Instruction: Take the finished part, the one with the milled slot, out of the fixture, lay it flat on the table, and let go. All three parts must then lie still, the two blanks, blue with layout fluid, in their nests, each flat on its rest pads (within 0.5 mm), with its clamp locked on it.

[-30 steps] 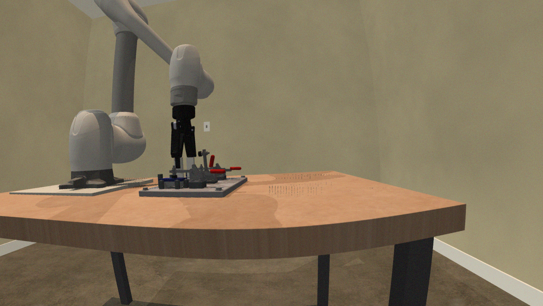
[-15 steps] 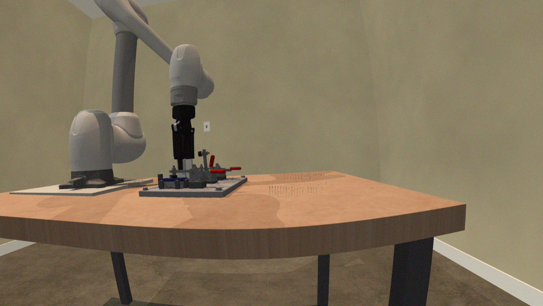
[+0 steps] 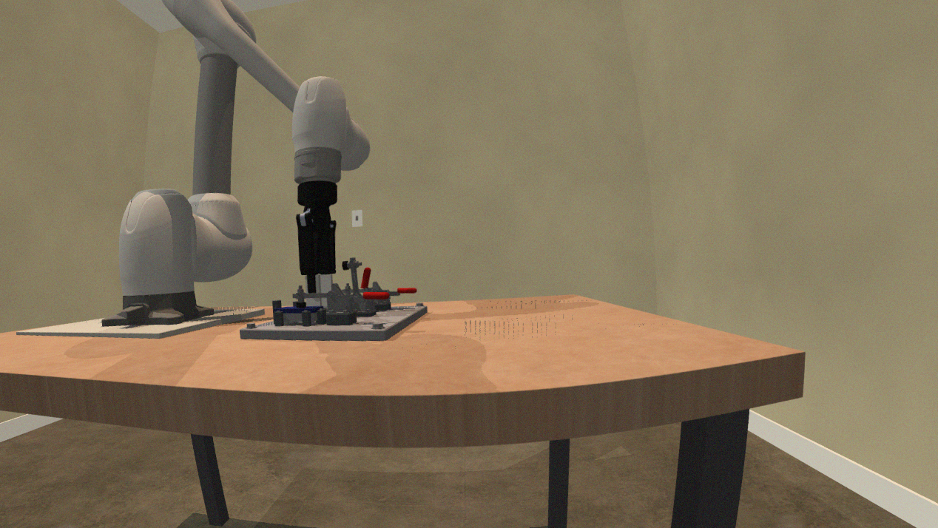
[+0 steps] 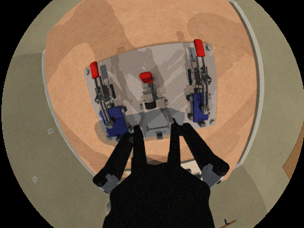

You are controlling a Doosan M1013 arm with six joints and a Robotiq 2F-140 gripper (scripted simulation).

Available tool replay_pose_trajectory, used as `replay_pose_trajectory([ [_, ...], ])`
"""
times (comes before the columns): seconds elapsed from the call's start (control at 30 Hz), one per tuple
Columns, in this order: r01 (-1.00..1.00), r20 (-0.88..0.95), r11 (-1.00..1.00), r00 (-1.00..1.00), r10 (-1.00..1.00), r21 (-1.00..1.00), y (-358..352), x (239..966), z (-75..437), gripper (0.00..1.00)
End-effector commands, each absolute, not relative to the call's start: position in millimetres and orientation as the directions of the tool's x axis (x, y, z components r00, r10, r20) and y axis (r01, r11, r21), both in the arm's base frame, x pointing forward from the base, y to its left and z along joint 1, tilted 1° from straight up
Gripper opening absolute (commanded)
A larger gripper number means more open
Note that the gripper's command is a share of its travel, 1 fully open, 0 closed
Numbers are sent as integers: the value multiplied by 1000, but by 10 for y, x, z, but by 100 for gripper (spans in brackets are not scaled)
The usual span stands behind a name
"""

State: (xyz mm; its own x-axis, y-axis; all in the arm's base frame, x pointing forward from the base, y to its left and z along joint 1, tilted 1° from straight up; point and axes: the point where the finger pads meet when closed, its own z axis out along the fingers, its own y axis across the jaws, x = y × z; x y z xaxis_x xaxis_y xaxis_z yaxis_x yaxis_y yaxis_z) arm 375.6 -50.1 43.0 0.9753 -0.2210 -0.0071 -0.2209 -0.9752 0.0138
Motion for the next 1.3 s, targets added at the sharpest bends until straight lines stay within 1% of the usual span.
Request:
replay_pose_trajectory([
  [0.0, -221, -7, -975, 975, -221, 14, -501, 3755, 427, 0],
  [1.27, -221, -7, -975, 975, -221, 14, -500, 3755, 507, 0],
])
